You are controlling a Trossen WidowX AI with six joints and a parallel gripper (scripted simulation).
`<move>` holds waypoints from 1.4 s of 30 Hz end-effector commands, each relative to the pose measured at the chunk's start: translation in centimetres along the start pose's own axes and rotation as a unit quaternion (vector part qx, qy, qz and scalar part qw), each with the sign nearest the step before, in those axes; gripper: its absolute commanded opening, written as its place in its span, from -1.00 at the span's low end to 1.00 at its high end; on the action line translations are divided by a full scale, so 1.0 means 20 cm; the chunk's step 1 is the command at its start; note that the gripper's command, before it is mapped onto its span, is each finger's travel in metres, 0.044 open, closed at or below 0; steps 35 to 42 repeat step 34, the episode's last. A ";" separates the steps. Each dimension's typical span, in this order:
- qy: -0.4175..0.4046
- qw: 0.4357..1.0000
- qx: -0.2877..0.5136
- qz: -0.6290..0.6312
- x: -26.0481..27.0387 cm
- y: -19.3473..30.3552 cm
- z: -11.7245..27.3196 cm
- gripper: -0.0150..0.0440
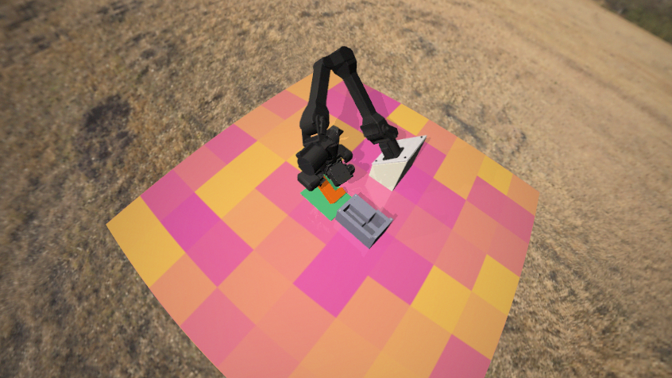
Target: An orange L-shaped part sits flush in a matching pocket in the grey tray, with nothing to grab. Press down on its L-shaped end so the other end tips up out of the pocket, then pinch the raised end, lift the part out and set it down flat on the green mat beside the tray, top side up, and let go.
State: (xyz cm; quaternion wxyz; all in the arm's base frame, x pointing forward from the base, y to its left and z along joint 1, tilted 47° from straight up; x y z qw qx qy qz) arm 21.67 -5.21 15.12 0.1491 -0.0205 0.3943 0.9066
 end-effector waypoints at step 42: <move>0.008 1.000 -0.003 0.003 0.00 0.00 0.42 0.86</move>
Point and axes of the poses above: the point midway between the two fingers, 35 mm back from their tips, its own z axis back along the fingers, its own x axis across the jaws, y = z × x, the point moved 10 cm from there along z, back along the fingers, and after that the axes turned 6 degrees about -z, right-handed, at the moved point
